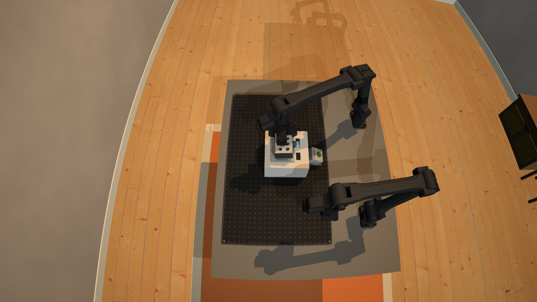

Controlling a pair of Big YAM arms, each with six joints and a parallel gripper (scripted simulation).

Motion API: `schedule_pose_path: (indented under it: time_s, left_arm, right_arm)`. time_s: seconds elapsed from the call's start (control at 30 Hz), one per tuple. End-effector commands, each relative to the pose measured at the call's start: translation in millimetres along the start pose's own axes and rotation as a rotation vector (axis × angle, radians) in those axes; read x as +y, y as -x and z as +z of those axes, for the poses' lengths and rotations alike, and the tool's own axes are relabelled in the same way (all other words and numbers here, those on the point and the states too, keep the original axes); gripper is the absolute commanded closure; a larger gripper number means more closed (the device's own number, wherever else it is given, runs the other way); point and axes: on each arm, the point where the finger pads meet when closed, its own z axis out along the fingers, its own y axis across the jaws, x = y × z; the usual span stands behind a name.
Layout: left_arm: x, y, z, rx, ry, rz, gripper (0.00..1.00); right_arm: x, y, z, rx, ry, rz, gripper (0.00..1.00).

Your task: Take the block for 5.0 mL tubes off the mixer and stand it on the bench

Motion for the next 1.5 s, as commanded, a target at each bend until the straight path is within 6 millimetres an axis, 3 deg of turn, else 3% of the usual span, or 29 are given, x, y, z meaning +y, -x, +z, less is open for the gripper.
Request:
schedule_pose_path:
  time_s: [0.0, 0.97, 1.47]
  left_arm:
    - [-2, 1, -3, -0.01, 0.002, 0.0, 1.0]
    - [-2, 1, -3, -0.006, 0.001, 0.0, 1.0]
    - [-2, 0, -3, -0.003, 0.0, 0.0, 1.0]
  right_arm:
    - [-9, 15, -81, -0.091, -0.162, -0.01, 1.0]
    - [3, 10, -93, -0.086, -0.164, -0.009, 1.0]
    - [-14, 17, -68, -0.075, -0.144, -0.008, 1.0]
